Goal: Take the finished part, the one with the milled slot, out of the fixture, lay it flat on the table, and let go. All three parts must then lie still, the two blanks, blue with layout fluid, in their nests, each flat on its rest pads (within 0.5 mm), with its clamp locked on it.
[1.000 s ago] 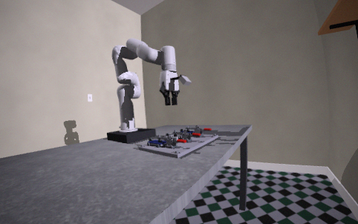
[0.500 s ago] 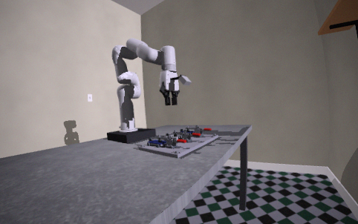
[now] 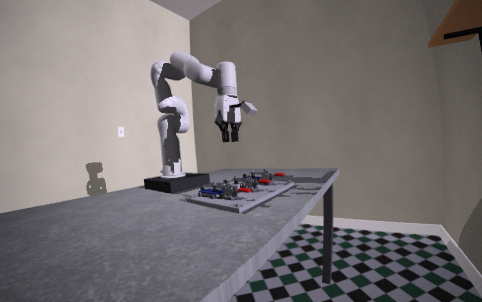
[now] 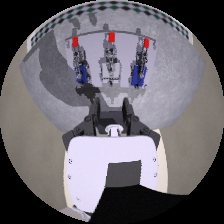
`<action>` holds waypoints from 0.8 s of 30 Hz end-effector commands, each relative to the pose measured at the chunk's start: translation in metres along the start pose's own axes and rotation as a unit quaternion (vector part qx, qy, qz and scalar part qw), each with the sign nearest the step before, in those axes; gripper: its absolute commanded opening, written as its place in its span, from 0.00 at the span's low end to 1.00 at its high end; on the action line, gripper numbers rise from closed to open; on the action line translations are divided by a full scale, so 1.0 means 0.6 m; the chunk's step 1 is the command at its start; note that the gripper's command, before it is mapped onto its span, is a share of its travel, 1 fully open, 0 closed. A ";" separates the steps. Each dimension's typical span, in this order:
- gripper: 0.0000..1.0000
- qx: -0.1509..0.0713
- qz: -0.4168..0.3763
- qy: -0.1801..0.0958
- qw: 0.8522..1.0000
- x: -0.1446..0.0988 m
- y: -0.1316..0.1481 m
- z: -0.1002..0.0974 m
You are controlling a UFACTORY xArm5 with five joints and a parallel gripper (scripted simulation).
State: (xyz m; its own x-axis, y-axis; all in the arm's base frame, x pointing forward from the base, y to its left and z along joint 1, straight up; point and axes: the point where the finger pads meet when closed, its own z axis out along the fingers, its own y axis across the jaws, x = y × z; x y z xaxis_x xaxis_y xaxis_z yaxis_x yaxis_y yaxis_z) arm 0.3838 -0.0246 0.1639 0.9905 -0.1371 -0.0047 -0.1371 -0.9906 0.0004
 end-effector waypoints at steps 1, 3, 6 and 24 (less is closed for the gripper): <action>0.47 0.000 0.000 0.002 1.000 0.002 0.000 -0.002; 0.47 0.000 0.000 0.002 1.000 0.002 0.000 -0.002; 0.47 0.000 0.000 0.002 1.000 0.002 0.000 -0.002; 0.47 0.000 0.000 0.002 1.000 0.002 0.000 0.008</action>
State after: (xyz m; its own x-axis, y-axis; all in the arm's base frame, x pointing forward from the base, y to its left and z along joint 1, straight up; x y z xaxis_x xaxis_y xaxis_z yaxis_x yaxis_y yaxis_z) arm 0.3839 -0.0246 0.1605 0.9905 -0.1371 -0.0044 -0.1371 -0.9906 0.0003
